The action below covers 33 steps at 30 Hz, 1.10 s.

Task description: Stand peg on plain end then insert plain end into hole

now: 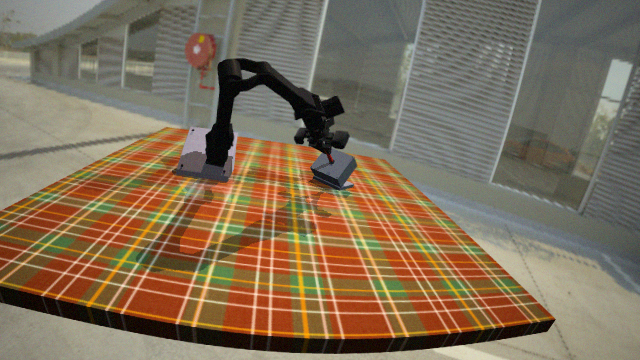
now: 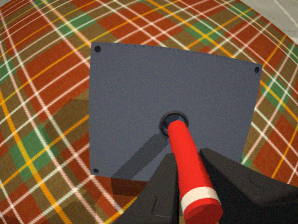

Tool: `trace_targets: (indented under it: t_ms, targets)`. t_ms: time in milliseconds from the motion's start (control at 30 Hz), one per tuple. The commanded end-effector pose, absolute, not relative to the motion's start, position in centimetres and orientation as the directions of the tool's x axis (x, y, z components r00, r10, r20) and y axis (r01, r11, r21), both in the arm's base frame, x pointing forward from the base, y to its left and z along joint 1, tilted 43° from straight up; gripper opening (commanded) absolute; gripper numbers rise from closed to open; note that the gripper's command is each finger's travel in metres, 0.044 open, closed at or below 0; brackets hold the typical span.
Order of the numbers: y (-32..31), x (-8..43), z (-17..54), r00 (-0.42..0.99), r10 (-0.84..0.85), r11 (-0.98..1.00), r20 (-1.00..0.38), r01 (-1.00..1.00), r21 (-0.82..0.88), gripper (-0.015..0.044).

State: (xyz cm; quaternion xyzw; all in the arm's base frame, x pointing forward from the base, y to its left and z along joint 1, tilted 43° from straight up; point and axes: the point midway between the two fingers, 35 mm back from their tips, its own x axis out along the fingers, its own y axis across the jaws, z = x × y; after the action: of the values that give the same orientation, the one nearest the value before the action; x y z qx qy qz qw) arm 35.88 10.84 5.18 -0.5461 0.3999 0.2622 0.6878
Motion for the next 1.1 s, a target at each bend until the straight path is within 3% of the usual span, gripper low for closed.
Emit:
trace_targets:
  t_ms: [0,1067]
  targets:
    - [10.86,35.87,5.23,0.544,-0.074,0.265,-0.836,-0.797,-0.542,0.0000]
    - [10.86,35.95,4.71,0.545,-0.075,0.266,-0.835,-0.796,-0.543,0.0000]
